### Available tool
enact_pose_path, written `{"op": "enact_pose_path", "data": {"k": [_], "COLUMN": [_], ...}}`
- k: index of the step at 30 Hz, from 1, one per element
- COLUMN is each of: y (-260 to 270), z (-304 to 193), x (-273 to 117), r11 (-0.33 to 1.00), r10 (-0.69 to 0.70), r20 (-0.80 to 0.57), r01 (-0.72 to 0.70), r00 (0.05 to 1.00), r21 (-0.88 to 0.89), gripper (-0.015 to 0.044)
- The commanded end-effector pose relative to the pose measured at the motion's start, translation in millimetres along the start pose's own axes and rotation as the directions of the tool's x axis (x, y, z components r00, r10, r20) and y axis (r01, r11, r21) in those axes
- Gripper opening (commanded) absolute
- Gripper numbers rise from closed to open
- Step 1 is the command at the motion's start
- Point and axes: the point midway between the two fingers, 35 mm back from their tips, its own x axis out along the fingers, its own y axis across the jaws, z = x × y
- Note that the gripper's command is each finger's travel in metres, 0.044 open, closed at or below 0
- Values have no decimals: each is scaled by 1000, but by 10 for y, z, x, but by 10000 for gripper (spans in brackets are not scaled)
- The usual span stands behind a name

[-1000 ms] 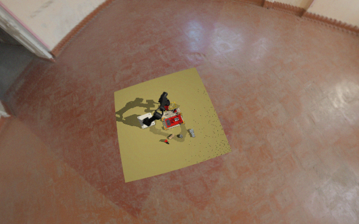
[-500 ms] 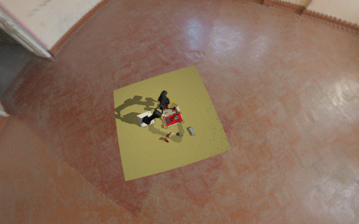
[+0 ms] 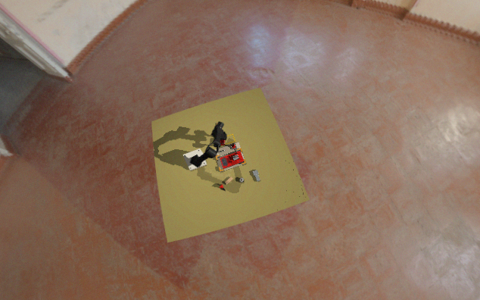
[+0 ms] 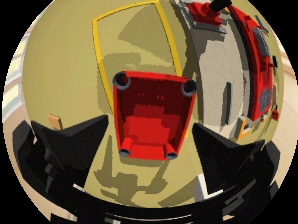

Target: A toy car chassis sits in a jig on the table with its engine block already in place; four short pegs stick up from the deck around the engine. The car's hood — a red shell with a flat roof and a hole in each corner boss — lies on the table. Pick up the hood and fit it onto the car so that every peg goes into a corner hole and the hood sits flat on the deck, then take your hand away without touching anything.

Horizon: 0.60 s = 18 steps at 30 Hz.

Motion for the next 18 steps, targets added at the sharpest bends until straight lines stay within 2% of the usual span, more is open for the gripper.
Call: {"op": "enact_pose_path", "data": {"k": [1, 3, 7, 16, 18], "y": [-1, -1, -1, -1, -1], "z": [-6, -6, 0, 0, -1], "x": [28, 38, 15, 15, 10], "r11": [1000, 1000, 1000, 1000, 1000], "r10": [-4, -4, 0, 0, 0], "r20": [1, 1, 0, 0, 0], "r01": [4, 4, 0, 0, 0], "r00": [1000, 1000, 1000, 1000, 1000], "r21": [-6, -6, 0, 0, -1], "gripper": [440, 440, 335, 275, 222]}}
